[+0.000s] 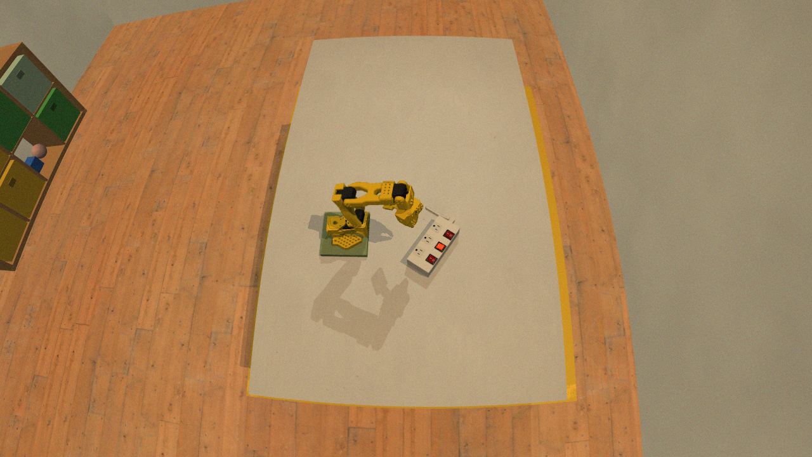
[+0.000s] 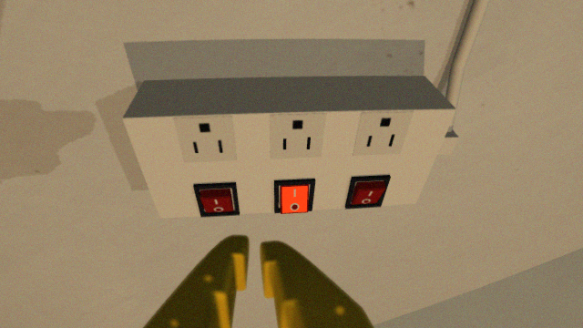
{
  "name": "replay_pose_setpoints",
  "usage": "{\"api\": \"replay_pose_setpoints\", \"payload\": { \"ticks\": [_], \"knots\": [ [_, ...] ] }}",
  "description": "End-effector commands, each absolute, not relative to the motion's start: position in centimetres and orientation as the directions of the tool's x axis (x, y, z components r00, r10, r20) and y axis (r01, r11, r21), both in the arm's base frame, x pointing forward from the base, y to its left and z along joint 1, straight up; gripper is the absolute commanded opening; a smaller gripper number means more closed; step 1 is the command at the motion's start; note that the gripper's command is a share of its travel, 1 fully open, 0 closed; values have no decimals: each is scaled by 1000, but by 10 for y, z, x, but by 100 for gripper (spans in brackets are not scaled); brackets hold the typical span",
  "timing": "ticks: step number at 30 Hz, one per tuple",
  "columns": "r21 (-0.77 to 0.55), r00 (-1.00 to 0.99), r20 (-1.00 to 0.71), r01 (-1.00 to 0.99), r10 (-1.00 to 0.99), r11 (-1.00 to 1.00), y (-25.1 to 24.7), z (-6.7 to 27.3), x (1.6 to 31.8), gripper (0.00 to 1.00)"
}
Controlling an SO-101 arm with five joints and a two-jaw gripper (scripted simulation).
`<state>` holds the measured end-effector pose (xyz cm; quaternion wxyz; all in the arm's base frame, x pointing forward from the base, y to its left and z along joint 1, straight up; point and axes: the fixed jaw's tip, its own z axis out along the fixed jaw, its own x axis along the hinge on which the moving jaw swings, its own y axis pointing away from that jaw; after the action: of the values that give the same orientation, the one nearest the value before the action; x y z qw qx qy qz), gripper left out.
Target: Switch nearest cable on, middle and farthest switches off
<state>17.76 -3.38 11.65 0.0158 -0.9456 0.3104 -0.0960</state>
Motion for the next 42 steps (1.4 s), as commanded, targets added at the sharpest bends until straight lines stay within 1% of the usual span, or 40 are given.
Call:
{"api": "replay_pose_setpoints", "payload": {
  "ticks": [1, 20, 31, 36, 42],
  "knots": [
    [-87, 789, 166, -586, -591, -806, -35, 116, 178, 0],
    [-86, 793, 167, -580, -586, -810, -36, 116, 179, 0],
    [-73, 836, 181, -513, -517, -855, -39, 117, 188, 0],
    [-56, 881, 196, -429, -431, -902, -43, 117, 199, 0],
    [-20, 936, 218, -278, -276, -960, -50, 116, 216, 0]
  ]
}}
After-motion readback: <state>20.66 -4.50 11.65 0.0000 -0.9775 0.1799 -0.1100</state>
